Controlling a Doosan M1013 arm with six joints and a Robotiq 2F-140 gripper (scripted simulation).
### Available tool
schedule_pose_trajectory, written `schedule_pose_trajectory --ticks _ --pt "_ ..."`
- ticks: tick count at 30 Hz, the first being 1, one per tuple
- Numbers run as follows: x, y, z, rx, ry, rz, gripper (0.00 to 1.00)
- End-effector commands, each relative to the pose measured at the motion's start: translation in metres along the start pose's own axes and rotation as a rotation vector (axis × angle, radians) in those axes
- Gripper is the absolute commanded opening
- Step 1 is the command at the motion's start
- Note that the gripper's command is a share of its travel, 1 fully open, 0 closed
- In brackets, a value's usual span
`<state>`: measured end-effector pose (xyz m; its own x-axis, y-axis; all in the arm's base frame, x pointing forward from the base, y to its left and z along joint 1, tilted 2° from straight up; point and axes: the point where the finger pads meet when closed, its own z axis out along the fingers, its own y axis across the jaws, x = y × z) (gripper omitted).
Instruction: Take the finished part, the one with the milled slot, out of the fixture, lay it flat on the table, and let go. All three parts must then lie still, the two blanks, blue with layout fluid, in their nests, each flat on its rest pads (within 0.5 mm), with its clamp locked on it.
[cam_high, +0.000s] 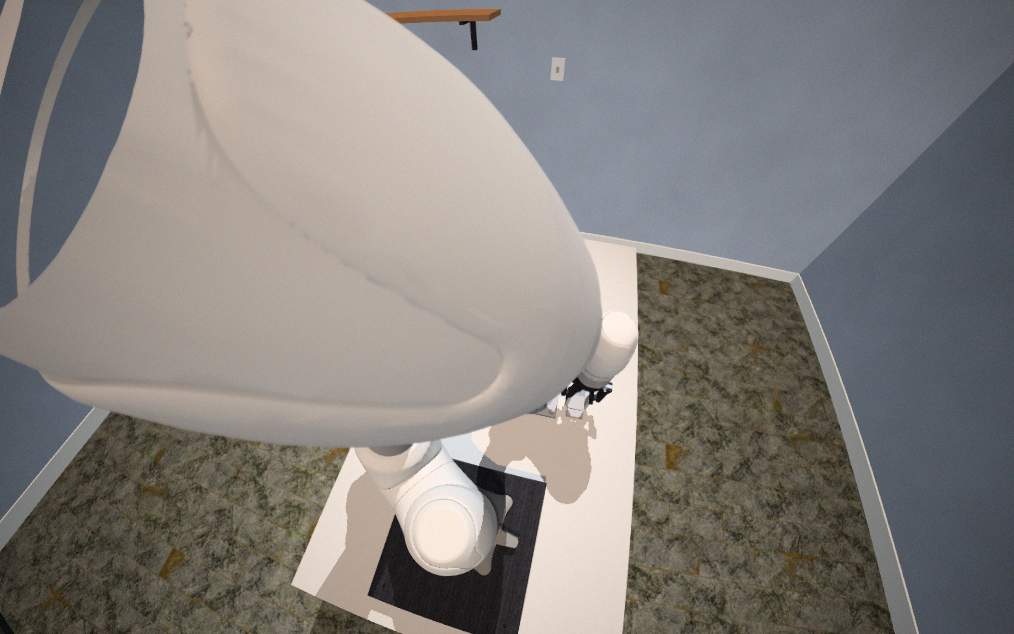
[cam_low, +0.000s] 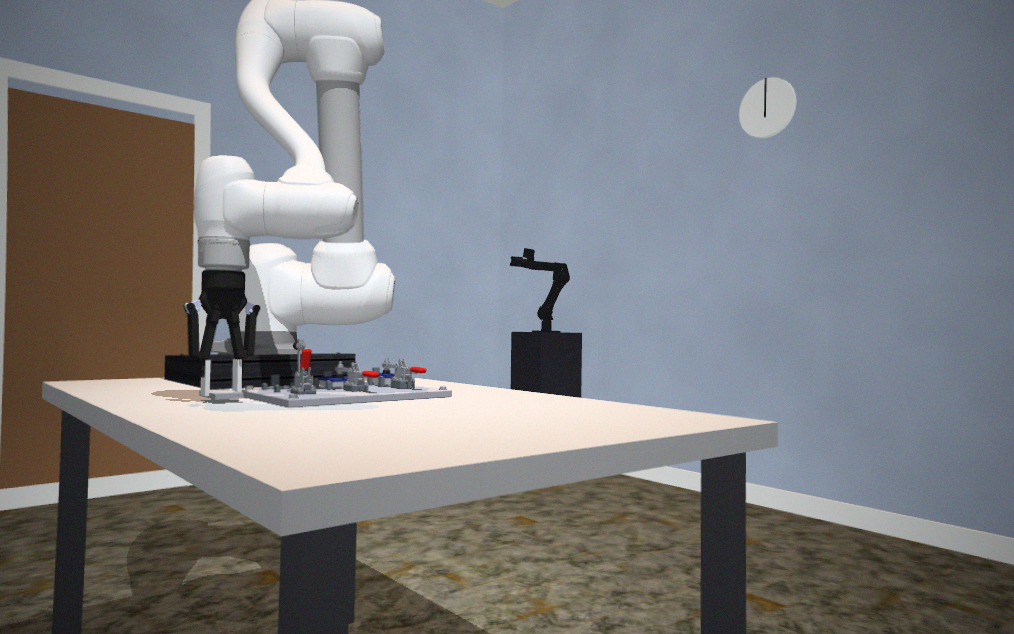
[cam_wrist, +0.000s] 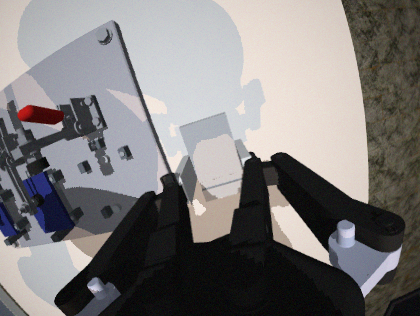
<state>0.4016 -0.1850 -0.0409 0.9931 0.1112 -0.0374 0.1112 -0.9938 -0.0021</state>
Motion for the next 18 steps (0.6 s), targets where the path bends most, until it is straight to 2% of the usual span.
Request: schedule_pose_trajectory --ticks 1,18 --pt "0.0000 0.0000 0.0001 0.000 0.000 0.000 0.00" --pt "0.0000 0.0000 0.0042 0.000 0.000 0.000 0.00"
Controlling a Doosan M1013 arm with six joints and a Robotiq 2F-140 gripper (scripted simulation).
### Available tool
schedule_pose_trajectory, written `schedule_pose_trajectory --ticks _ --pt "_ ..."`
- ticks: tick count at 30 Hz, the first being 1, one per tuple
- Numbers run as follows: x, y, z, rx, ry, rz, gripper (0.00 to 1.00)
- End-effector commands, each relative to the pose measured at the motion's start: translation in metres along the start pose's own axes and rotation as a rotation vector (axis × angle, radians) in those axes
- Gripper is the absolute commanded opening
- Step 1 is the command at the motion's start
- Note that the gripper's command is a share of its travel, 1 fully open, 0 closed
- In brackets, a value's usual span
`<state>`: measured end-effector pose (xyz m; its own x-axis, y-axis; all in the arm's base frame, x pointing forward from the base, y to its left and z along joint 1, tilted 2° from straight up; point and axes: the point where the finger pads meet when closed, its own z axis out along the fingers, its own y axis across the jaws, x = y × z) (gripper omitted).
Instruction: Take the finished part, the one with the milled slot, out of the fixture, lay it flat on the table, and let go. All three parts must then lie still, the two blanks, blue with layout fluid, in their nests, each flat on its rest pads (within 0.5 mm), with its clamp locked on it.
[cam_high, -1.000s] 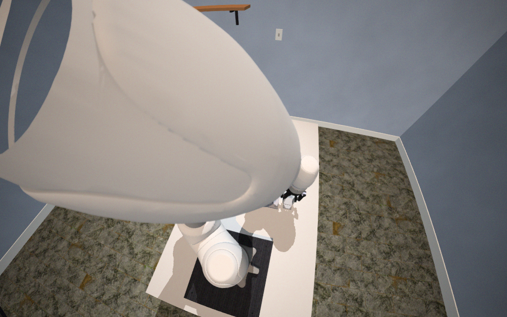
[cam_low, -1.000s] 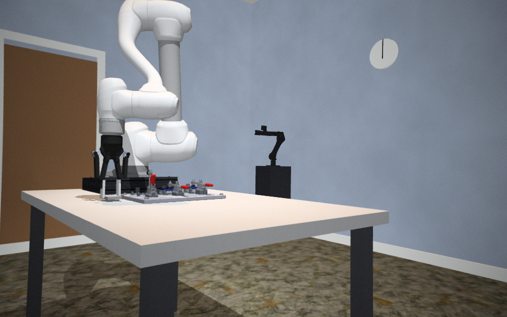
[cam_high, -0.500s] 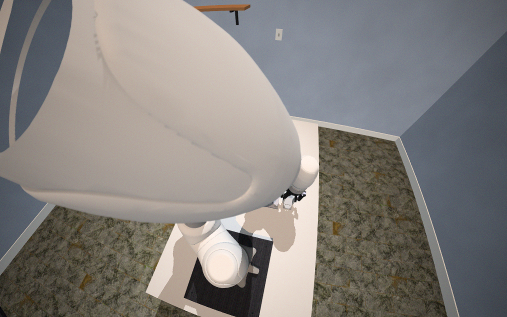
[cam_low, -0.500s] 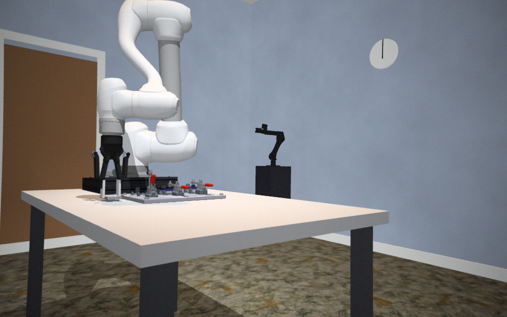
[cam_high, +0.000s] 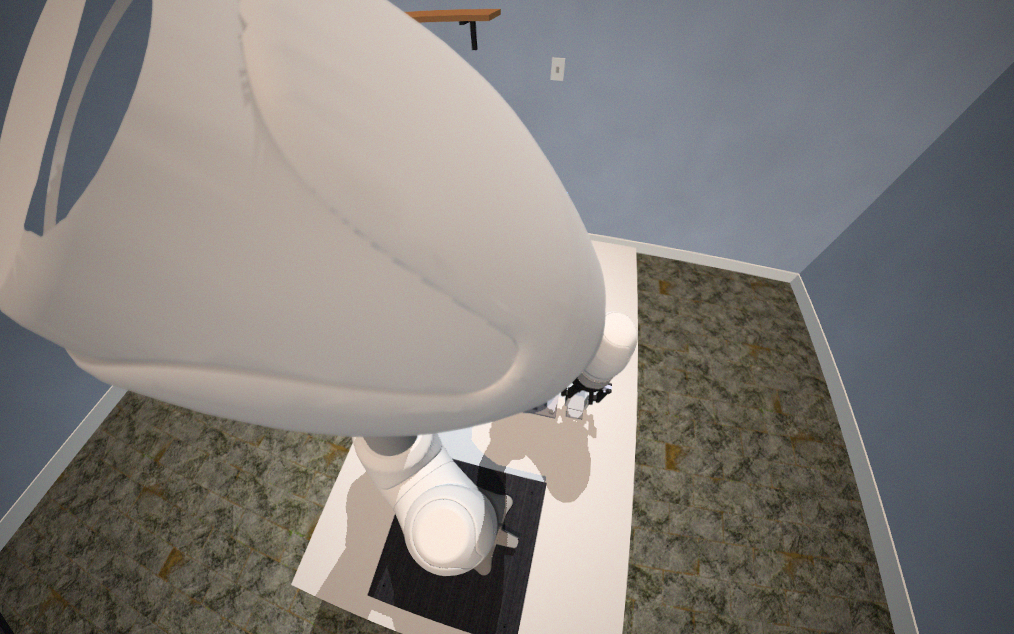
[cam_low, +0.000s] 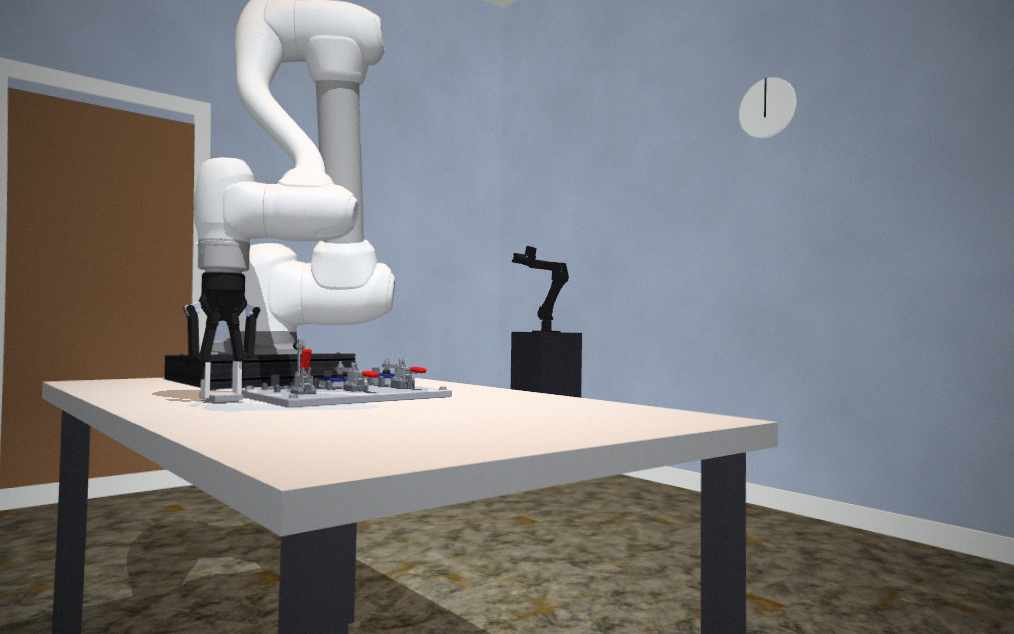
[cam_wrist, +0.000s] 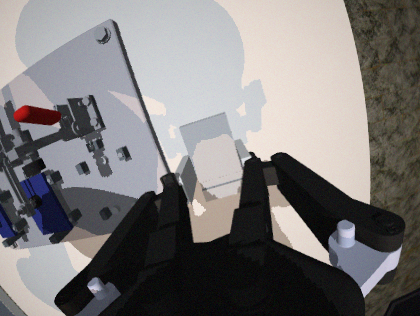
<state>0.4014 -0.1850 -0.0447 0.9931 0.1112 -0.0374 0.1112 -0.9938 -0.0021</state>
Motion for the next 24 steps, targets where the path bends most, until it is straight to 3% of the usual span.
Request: schedule_pose_trajectory --ticks 1,24 --pt "0.0000 0.0000 0.0007 0.000 0.000 0.000 0.00" --pt "0.0001 0.0000 0.0032 0.000 0.000 0.000 0.00"
